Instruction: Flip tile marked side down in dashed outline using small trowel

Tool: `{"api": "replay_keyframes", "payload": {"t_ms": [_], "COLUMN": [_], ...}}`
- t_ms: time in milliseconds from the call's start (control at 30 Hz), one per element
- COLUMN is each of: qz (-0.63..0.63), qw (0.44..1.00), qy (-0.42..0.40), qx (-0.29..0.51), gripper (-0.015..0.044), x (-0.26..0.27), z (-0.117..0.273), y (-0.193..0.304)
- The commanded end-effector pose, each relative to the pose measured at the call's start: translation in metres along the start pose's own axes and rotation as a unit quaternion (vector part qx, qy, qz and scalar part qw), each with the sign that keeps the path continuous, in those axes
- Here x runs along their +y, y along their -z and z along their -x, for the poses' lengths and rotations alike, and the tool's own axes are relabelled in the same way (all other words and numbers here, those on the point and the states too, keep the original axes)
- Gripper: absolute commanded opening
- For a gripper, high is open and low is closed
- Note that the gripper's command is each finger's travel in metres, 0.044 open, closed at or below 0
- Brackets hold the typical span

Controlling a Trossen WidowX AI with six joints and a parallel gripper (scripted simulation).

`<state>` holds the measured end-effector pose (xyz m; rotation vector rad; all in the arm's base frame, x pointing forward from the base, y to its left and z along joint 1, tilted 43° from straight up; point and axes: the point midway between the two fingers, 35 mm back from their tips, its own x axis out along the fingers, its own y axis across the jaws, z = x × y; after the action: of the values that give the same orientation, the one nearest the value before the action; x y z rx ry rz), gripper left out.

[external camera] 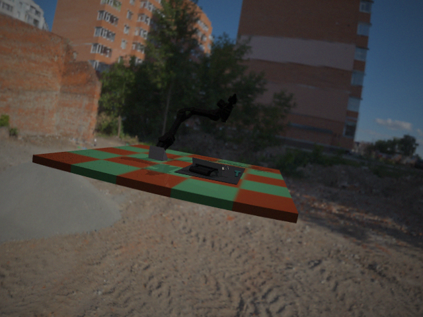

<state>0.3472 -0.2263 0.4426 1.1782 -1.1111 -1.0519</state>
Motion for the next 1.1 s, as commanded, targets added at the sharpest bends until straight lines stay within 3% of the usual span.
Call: {"api": "replay_keyframes", "payload": {"t_ms": [0, 367, 1067], "qz": [0.003, 0.172, 0.470], "qw": [1.000, 0.984, 0.858], "qy": [0.000, 0.025, 0.102], "qx": [0.001, 0.048, 0.180], "gripper": [0.0374, 0.0100, 0.0100], "x": [-0.001, -0.044, -0.163], "z": [0.000, -0.029, -0.076], "y": [0.001, 0.030, 0.063]}}
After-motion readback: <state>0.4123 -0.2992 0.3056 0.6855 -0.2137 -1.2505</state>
